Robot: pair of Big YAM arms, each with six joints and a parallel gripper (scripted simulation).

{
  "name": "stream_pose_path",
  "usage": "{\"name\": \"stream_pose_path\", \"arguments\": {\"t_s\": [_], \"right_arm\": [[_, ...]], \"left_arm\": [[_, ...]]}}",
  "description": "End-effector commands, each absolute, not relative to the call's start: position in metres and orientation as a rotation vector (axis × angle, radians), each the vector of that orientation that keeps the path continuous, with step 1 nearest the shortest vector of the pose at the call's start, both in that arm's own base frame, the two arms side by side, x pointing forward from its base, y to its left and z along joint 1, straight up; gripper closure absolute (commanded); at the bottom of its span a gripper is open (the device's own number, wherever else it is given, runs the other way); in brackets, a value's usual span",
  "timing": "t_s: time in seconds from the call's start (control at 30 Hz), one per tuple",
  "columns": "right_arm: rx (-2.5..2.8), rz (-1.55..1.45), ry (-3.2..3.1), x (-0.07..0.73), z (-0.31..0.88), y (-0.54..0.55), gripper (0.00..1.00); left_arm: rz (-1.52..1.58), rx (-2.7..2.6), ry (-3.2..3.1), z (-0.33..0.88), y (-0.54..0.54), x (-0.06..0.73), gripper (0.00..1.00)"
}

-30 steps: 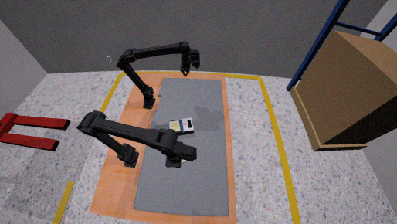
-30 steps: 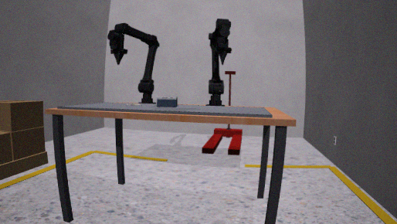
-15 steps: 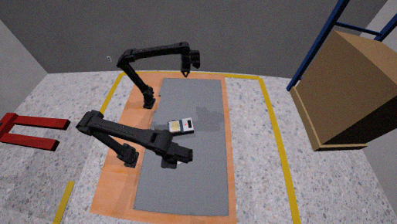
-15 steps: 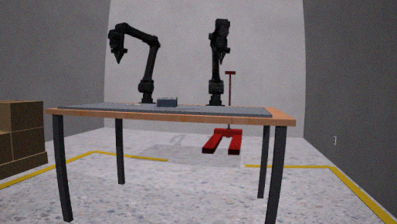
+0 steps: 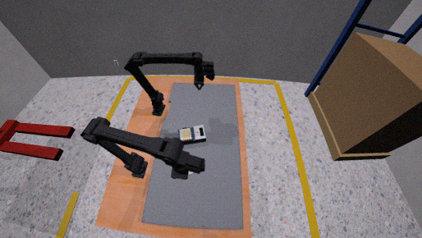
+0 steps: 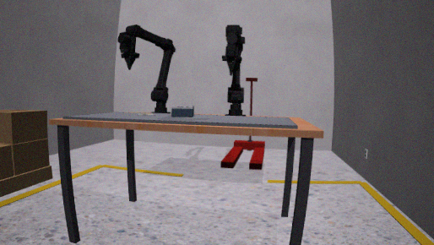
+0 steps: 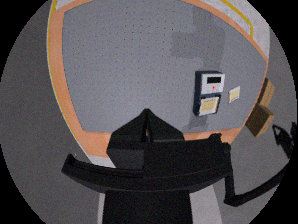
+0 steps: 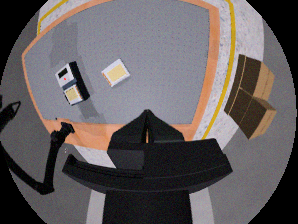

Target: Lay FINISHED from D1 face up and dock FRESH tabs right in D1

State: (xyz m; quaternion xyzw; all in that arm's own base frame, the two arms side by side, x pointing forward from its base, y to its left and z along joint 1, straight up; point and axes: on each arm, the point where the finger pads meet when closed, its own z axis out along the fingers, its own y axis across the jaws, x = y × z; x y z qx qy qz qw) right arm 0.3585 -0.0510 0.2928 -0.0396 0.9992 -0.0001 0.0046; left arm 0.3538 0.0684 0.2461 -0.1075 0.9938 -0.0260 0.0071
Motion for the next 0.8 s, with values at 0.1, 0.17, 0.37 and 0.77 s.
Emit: {"name": "stream_pose_path", "arguments": {"t_s": [0.1, 0.17, 0.37, 0.77], "right_arm": [[-0.114, 0.0, 3.14, 0.355, 0.293, -0.054, 1.0], [-0.114, 0.0, 3.14, 0.355, 0.293, -0.054, 1.0], [-0.114, 0.0, 3.14, 0.355, 0.293, -0.054, 1.0], [-0.114, 0.0, 3.14, 0.355, 0.293, -0.054, 1.0]], "left_arm": [[-0.095, -0.41, 3.08, 0.231, 0.043, 0.373, 1.0], [-0.095, -0.41, 3.08, 0.231, 0.043, 0.373, 1.0], [-0.121, -0.441, 3.069, 0.218, 0.017, 0.381, 1.0], [-0.205, -0.532, 3.046, 0.197, -0.027, 0.39, 1.0]]}}
